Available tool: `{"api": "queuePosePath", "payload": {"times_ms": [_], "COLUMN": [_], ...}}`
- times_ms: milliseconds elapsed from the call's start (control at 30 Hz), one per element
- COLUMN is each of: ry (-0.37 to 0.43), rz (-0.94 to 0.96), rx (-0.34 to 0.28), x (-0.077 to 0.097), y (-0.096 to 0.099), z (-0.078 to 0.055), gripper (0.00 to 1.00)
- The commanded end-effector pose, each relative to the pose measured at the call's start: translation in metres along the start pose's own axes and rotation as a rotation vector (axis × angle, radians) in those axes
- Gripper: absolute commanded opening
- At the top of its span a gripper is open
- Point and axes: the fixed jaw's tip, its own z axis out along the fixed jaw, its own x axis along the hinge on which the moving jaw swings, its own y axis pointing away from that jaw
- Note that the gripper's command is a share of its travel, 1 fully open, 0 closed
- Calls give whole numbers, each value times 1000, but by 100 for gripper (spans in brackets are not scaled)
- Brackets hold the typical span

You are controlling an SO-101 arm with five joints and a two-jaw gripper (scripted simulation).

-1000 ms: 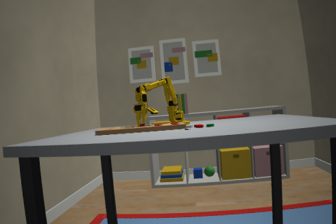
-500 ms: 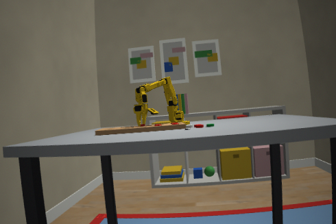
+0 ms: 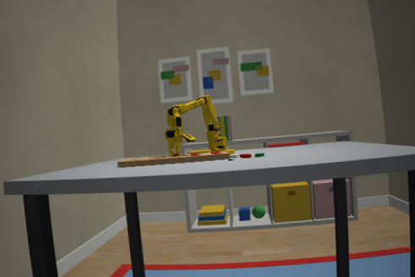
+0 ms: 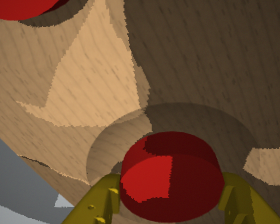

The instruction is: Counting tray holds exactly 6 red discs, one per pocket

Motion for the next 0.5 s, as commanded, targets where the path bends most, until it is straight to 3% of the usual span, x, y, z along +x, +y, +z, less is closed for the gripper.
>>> {"api": "queuePosePath", "payload": {"times_ms": [0, 333, 467], "ry": [29, 29, 29], "rz": [4, 4, 4], "rx": [66, 66, 66], "x": [5, 5, 5], "y": [-8, -8, -8], "z": [-12, -12, -12], "gripper": [0, 1, 8]}}
